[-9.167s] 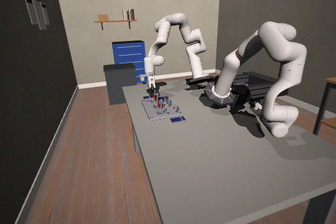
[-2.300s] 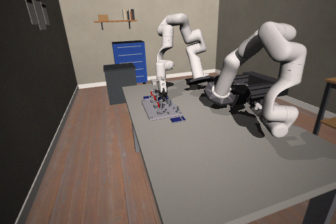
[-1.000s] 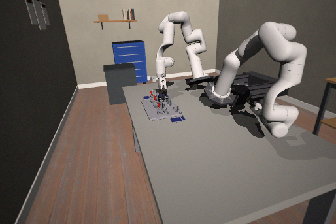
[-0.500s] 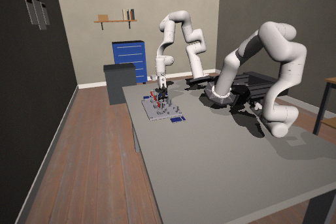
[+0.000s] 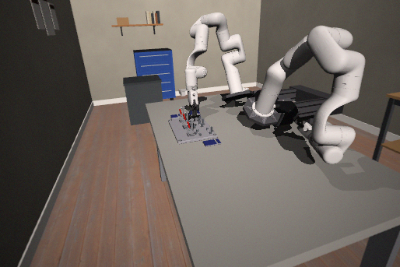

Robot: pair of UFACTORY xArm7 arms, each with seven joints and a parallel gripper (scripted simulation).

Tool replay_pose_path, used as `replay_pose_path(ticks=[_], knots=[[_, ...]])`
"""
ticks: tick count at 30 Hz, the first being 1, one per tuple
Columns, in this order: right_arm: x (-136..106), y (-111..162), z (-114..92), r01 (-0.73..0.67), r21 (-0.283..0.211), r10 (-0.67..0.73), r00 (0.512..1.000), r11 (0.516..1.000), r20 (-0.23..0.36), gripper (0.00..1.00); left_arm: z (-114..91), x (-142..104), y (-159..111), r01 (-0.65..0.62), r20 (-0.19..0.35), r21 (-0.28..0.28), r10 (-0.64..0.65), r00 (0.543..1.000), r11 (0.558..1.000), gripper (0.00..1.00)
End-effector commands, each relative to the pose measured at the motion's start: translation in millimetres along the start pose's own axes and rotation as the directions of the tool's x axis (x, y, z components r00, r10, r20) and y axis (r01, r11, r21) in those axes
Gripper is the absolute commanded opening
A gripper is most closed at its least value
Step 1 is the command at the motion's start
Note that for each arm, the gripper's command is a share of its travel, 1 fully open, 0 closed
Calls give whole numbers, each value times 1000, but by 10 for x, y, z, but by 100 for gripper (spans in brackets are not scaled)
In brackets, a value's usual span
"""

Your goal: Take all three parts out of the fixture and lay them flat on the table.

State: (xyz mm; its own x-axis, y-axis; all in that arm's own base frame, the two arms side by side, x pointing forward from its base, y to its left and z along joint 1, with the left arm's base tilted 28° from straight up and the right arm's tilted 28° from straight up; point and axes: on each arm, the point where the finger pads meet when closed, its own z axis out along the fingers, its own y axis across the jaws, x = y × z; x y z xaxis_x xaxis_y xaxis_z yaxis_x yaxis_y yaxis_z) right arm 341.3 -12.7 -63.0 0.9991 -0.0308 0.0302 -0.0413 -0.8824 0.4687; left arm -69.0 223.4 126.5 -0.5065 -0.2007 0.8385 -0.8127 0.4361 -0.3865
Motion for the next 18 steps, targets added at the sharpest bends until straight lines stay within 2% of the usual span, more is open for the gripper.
replay_pose_path(ticks=[1,11,18], knots=[[12,-9,-9,0,2,0,1000,1000,-3,0,-6,4,0,1,1,-1,-1,1000,1000,100],[2,-9,-54,0,2,0,1000,1000,-3,0,-6,4,0,1,1,-1,-1,1000,1000,100],[-51,19,-286,0,2,0,1000,1000,-3,0,-6,4,0,1,1,-1,-1,1000,1000,100]])
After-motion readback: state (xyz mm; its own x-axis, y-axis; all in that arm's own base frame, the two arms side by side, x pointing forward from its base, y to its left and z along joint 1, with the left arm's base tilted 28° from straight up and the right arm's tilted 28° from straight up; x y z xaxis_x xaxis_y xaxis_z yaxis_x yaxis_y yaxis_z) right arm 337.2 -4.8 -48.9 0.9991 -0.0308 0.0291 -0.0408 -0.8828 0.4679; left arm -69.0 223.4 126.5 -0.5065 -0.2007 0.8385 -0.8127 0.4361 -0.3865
